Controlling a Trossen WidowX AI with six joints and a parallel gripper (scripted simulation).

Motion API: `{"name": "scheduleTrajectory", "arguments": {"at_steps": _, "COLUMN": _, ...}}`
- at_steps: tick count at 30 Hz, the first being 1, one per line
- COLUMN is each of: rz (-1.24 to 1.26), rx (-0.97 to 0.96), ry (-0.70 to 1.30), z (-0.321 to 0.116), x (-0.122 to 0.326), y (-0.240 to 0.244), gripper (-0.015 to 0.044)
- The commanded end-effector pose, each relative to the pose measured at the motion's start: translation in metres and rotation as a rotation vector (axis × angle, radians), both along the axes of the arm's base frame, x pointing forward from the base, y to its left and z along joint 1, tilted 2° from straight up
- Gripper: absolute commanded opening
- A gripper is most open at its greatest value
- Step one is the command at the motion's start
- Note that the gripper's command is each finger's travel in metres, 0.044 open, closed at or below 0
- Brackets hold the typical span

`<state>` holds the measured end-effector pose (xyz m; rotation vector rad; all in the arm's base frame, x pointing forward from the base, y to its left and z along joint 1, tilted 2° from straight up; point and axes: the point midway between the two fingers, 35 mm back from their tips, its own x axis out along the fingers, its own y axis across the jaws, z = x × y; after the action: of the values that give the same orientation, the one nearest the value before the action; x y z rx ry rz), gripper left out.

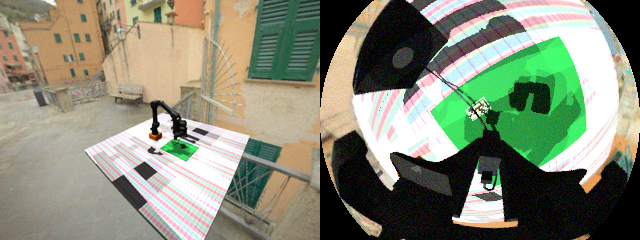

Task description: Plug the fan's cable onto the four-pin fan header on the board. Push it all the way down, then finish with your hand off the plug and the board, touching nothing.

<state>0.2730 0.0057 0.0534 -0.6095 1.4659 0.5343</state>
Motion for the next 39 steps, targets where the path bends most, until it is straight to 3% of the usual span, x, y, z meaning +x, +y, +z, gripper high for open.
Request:
{"name": "scheduleTrajectory", "arguments": {"at_steps": 1, "rz": -0.130, "rx": 0.003, "ry": -0.004, "z": 0.000, "x": 0.001, "y": 0.004, "gripper": 0.0000}}
{"name": "scheduleTrajectory", "arguments": {"at_steps": 23, "rz": -0.829, "rx": 0.034, "ry": -0.028, "z": -0.002, "x": 0.001, "y": 0.031, "gripper": 0.0000}}
{"name": "scheduleTrajectory", "arguments": {"at_steps": 39, "rz": -0.848, "rx": 0.035, "ry": -0.029, "z": 0.000, "x": 0.006, "y": 0.031, "gripper": 0.0000}}
